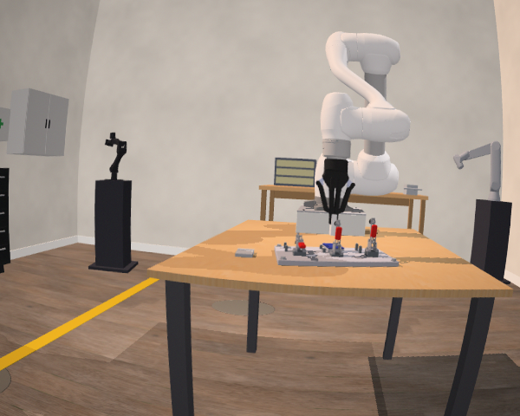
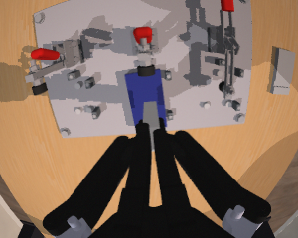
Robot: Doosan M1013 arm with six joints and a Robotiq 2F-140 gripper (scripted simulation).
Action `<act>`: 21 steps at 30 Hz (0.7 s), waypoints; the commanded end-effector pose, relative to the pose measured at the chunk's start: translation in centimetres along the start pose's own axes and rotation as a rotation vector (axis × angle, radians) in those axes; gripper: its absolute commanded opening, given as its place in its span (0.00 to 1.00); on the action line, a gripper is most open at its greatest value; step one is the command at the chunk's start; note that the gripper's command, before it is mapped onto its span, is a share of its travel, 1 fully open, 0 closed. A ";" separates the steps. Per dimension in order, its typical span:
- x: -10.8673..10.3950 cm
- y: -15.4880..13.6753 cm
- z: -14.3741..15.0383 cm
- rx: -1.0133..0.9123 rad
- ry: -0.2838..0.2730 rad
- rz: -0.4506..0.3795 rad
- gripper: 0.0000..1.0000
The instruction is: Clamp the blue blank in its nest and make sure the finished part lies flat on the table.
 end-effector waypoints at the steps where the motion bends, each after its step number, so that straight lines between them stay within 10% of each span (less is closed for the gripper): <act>1: 0.0 -0.8 0.1 0.000 0.000 0.000 0.00; 21: 0.0 -7.8 1.2 0.000 0.000 0.000 0.00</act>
Point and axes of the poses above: the point where the finger pads meet when closed, its own x axis out along the fingers, its own z axis across the jaws, y = z × x, the point moved 2 cm from there along -x, back along the fingers, and after that the axes turned 12 degrees about x, right-handed, at the moved point
